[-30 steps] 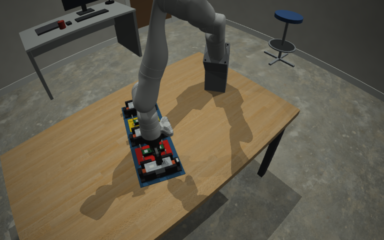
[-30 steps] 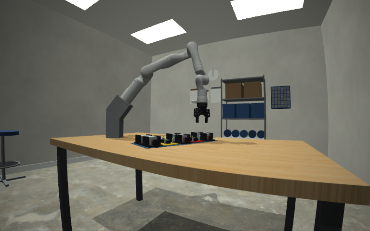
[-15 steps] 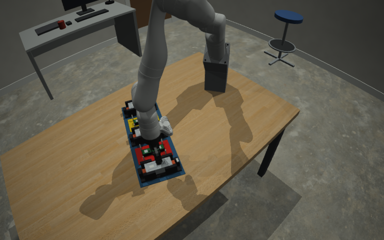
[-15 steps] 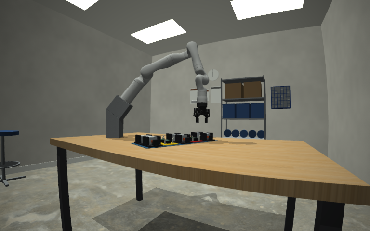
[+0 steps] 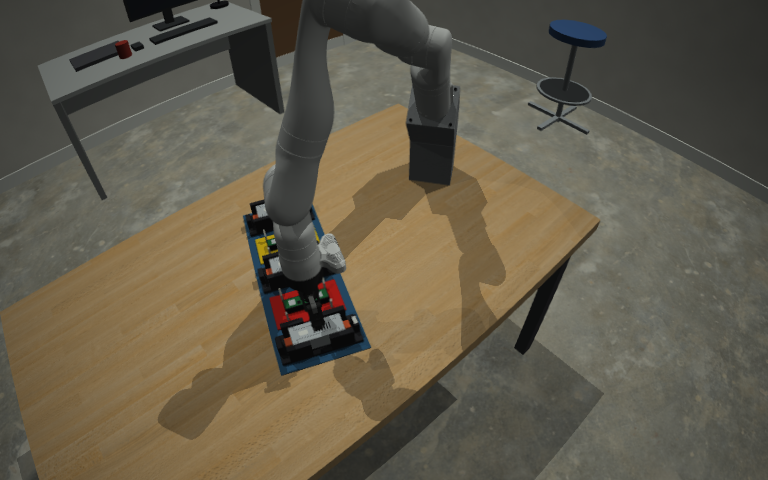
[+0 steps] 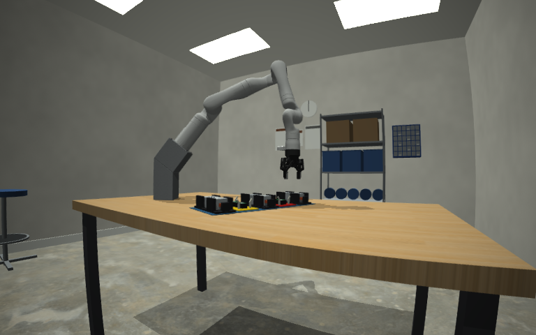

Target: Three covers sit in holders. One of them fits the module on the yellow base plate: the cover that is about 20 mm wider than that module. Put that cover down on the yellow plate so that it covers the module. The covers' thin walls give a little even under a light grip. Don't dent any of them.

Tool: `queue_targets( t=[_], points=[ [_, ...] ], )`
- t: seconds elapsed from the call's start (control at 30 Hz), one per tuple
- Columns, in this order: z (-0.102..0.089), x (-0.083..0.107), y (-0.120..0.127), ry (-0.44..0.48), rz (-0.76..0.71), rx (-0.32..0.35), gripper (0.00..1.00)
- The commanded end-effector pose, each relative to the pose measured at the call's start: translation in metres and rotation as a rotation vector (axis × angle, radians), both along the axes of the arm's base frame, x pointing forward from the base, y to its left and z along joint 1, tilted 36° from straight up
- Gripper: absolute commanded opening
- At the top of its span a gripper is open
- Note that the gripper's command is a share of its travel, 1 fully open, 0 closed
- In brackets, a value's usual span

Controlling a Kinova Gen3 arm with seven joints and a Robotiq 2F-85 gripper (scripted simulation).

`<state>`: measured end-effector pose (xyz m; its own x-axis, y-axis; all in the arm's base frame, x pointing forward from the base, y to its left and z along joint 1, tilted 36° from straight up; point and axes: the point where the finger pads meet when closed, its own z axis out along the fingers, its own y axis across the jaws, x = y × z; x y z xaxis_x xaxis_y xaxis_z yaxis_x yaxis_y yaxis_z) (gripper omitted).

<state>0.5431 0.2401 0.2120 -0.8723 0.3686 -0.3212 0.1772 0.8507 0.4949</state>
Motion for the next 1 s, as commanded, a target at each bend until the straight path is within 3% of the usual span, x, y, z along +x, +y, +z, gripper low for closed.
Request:
queue_targets(
  t=[0.0, 0.3, 0.97],
  points=[
    [-0.001, 0.001, 0.000, -0.002, 0.000, 0.000, 1.00],
    [-0.017, 0.010, 0.006, -0.005, 0.001, -0.002, 1.00],
    [-0.017, 0.010, 0.006, -0.005, 0.001, -0.002, 1.00]
  ],
)
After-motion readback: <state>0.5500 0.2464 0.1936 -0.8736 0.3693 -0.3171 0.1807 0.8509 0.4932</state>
